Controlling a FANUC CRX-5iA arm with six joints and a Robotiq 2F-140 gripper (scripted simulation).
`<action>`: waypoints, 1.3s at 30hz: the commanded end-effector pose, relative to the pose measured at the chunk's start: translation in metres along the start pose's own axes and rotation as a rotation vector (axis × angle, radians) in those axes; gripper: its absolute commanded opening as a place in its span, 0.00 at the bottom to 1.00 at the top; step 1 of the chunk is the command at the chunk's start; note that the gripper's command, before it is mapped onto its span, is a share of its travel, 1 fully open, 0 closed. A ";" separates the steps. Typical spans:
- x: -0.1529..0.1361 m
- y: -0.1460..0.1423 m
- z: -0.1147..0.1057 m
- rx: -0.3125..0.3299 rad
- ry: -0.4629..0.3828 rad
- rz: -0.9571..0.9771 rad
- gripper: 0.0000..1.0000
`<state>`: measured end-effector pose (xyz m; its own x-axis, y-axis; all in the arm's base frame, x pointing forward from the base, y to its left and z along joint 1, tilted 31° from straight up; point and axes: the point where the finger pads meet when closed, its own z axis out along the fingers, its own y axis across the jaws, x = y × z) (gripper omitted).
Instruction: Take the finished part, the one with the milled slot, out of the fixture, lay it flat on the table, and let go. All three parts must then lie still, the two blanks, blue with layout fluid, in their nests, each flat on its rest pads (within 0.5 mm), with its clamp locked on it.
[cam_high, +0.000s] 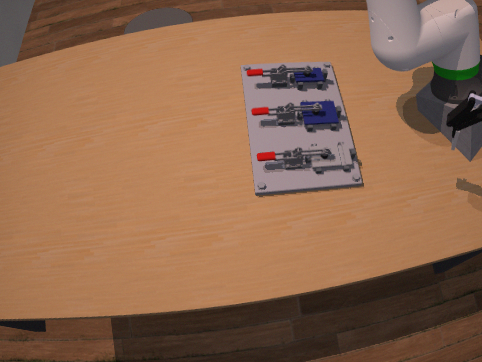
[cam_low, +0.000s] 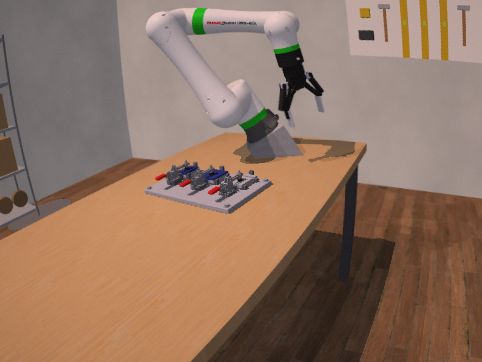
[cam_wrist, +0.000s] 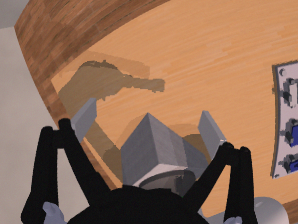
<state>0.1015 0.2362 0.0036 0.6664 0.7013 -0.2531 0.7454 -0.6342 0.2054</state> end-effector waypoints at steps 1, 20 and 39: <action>0.000 0.000 0.000 0.000 0.000 0.000 1.00; 0.005 0.006 -0.003 -0.003 0.006 0.003 1.00; 0.067 0.186 -0.055 -0.116 0.083 0.103 1.00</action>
<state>0.2589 0.1956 0.0646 0.7255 0.6697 -0.1587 0.6800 -0.6621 0.3149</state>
